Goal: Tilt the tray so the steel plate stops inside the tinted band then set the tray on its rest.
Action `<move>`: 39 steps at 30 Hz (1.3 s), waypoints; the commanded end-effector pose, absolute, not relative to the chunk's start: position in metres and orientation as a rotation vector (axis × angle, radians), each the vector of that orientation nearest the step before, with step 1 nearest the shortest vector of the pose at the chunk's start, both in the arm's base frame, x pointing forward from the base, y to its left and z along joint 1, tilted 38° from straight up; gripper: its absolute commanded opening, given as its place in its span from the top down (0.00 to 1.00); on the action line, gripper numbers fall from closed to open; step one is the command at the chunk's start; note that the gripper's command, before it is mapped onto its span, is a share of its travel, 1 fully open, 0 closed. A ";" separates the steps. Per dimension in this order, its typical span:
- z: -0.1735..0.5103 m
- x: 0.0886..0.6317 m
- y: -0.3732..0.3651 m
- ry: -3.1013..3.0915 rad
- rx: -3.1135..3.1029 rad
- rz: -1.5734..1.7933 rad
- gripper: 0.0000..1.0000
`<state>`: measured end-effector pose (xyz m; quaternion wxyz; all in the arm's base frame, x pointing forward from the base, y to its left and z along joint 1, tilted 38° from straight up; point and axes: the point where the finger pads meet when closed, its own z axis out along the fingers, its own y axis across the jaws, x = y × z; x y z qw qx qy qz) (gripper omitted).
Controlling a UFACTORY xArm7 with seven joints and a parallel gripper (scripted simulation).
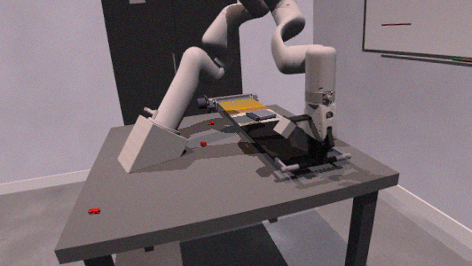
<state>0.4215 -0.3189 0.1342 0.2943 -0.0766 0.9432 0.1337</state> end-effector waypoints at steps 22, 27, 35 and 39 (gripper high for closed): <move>0.108 0.440 -0.311 2.510 -0.201 0.349 0.60; 0.107 0.441 -0.311 2.510 -0.201 0.349 0.60; 0.106 0.441 -0.311 2.510 -0.201 0.349 0.60; 0.106 0.441 -0.311 2.510 -0.201 0.349 0.60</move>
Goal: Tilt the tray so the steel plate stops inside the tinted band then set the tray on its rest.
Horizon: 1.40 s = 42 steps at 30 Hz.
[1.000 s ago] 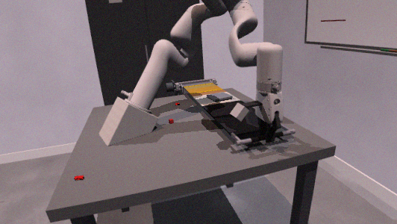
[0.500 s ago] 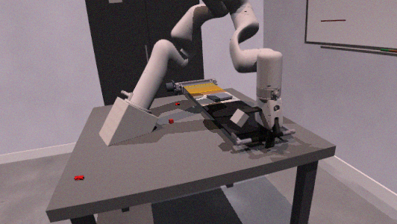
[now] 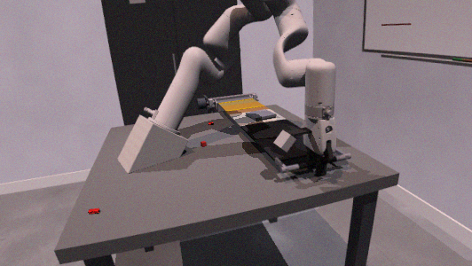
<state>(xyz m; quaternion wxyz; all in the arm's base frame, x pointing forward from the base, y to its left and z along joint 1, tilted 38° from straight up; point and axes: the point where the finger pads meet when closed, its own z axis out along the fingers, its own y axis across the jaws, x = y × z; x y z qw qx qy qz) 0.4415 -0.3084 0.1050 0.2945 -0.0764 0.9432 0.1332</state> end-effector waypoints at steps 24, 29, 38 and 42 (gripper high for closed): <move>0.106 0.441 -0.311 2.510 -0.201 0.349 1.00; 0.106 0.441 -0.311 2.510 -0.201 0.349 1.00; 0.106 0.441 -0.311 2.510 -0.201 0.349 1.00; 0.106 0.441 -0.311 2.510 -0.201 0.349 1.00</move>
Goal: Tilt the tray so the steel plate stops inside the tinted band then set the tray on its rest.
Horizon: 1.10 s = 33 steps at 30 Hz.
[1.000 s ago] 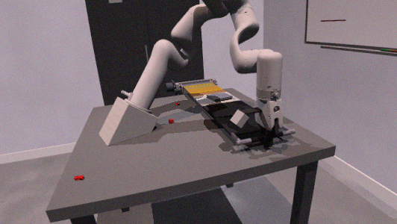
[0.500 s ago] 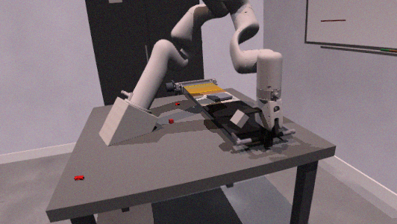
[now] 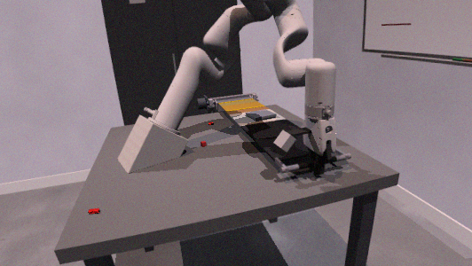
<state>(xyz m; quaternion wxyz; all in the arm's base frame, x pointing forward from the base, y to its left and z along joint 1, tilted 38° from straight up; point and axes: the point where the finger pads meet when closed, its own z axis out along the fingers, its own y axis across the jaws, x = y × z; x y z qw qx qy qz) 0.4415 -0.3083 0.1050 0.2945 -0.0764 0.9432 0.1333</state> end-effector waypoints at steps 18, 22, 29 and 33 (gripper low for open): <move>0.169 0.398 -0.330 2.510 -0.201 0.349 1.00; 0.187 0.386 -0.334 2.510 -0.201 0.349 1.00; 0.212 0.369 -0.339 2.510 -0.201 0.349 1.00; 0.226 0.359 -0.341 2.510 -0.201 0.349 1.00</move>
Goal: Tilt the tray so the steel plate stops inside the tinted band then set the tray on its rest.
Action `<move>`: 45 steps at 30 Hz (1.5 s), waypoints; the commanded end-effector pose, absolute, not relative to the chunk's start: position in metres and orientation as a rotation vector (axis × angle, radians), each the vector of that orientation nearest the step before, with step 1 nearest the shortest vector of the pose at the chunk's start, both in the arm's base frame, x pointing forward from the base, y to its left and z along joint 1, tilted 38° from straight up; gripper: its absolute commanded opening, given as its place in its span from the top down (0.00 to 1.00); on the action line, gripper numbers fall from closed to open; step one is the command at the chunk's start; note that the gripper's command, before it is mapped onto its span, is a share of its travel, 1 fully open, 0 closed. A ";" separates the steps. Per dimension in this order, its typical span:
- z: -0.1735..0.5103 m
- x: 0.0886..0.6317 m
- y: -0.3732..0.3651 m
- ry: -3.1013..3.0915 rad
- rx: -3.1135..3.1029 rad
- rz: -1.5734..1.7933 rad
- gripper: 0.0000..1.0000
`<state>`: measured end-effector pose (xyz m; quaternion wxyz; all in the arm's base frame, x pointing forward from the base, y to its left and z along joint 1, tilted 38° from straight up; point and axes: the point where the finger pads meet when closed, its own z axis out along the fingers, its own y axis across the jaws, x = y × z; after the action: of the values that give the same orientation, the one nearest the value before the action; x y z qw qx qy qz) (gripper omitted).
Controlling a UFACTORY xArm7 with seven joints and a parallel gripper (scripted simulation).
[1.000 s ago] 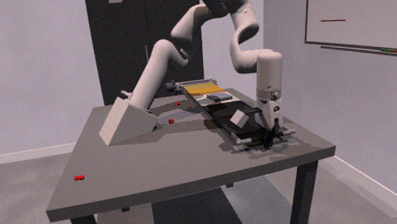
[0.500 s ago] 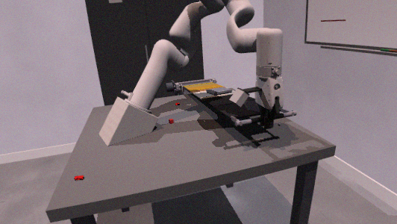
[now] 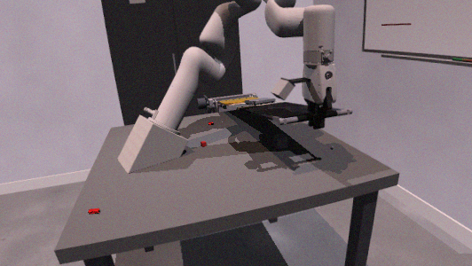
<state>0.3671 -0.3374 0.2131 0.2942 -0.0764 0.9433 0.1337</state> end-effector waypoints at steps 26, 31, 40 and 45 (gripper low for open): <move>0.267 0.330 -0.346 2.510 -0.201 0.349 1.00; 0.229 0.357 -0.342 2.510 -0.201 0.349 1.00; 0.243 0.347 -0.344 2.510 -0.201 0.349 1.00; 0.254 0.340 -0.345 2.510 -0.201 0.349 1.00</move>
<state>0.3383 -0.3433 0.2546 0.2945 -0.0764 0.9433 0.1330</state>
